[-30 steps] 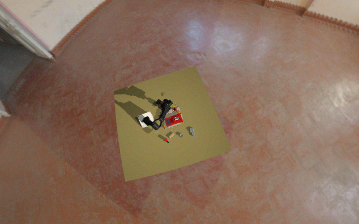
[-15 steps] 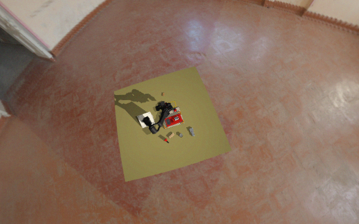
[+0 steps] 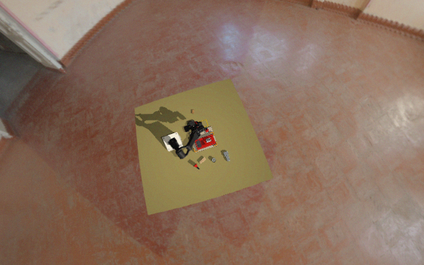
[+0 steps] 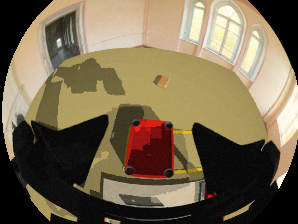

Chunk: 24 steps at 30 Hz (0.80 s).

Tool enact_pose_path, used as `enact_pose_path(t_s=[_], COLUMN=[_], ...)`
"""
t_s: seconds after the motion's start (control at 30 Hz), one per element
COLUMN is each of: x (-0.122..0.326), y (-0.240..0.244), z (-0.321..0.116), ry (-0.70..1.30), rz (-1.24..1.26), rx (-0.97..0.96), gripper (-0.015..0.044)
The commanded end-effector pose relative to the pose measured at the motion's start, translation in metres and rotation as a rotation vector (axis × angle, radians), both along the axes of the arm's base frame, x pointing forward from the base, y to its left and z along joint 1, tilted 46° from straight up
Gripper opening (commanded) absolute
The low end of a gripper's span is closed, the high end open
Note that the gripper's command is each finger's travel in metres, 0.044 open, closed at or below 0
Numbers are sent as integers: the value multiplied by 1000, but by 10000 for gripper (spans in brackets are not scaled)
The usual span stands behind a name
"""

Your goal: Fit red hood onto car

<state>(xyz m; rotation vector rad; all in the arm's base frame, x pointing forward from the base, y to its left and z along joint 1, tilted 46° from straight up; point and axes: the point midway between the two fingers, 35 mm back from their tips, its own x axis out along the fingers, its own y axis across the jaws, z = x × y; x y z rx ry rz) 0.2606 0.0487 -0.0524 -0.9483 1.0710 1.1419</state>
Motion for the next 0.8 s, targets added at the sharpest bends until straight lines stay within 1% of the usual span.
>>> enact_pose_path(t_s=[0.0,0.77], x=[0,1], y=[-2,-16], z=[-3,-14], ry=[2,-3], rz=[4,4], rx=[3,2], gripper=[440,440])
